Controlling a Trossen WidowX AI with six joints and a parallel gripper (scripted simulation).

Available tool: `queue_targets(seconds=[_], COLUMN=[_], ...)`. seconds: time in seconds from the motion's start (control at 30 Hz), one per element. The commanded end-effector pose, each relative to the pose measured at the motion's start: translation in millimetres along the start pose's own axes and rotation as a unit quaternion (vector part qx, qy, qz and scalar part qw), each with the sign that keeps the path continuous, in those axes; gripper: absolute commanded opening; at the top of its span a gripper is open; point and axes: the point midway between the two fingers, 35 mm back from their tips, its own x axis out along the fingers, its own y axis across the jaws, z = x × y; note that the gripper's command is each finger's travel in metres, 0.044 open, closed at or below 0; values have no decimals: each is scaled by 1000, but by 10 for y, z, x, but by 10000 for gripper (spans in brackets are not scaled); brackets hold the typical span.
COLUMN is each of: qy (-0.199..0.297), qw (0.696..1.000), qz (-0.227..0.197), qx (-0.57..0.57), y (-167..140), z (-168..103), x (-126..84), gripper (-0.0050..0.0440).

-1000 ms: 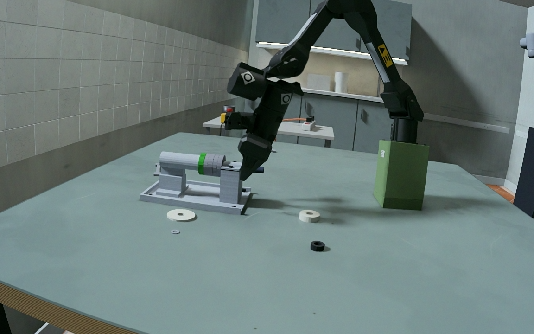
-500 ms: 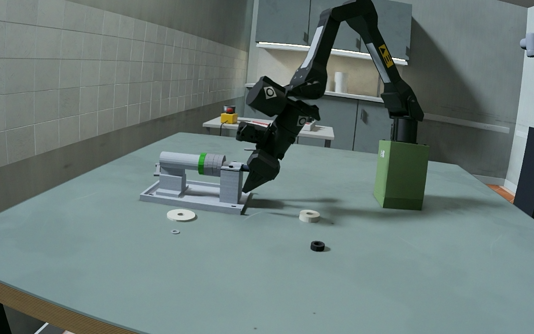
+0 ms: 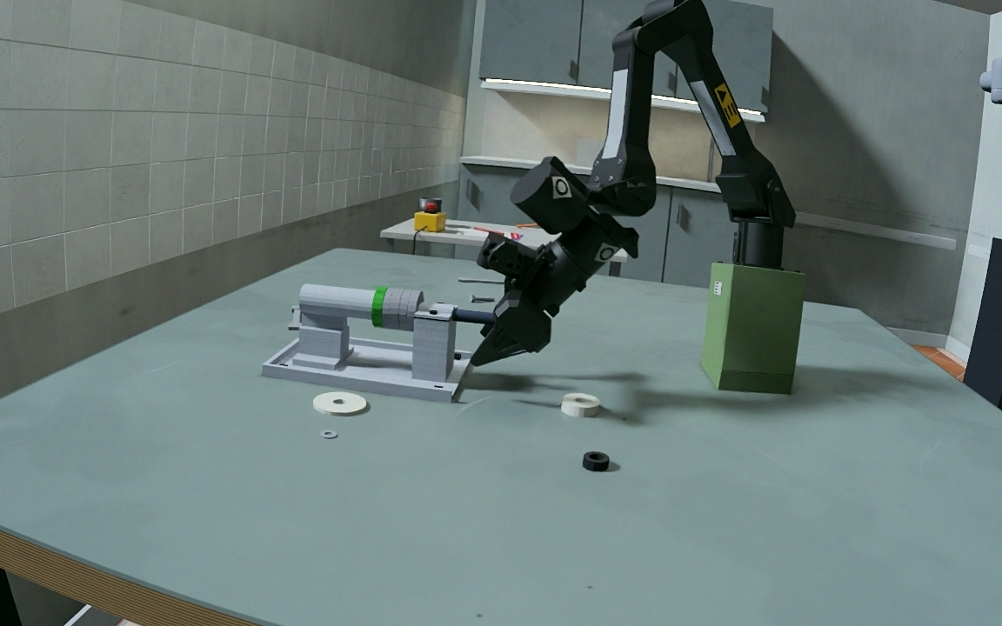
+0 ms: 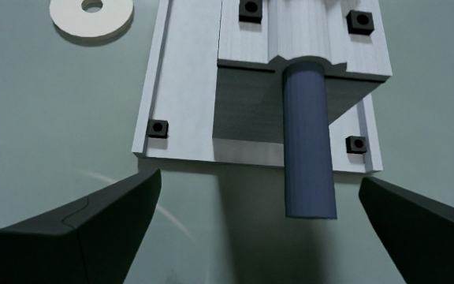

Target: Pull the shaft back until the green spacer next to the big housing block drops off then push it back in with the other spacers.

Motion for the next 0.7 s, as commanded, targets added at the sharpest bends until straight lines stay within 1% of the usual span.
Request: queue_targets(seconds=[0.0, 0.03, 0.3, 0.47, 0.53, 0.57, 0.6, 0.67], qy=[-53, -50, -100, -132, -132, -153, -153, -168], qw=[998, 999, 995, 991, 991, 988, 988, 985], qz=[10, 5, 8, 11, 11, 18, 15, 18], qx=[10, -1, 5, 13, 13, 26, 21, 28], y=[46, 10, -39, -73, -73, -64, -95, -106], z=[111, 1, -60, -60, -60, 9, -45, -20], x=[-62, -94, -251, -361, -361, -406, -439, -489], gripper=[440, 440, 440, 440, 440, 440, 440, 440])
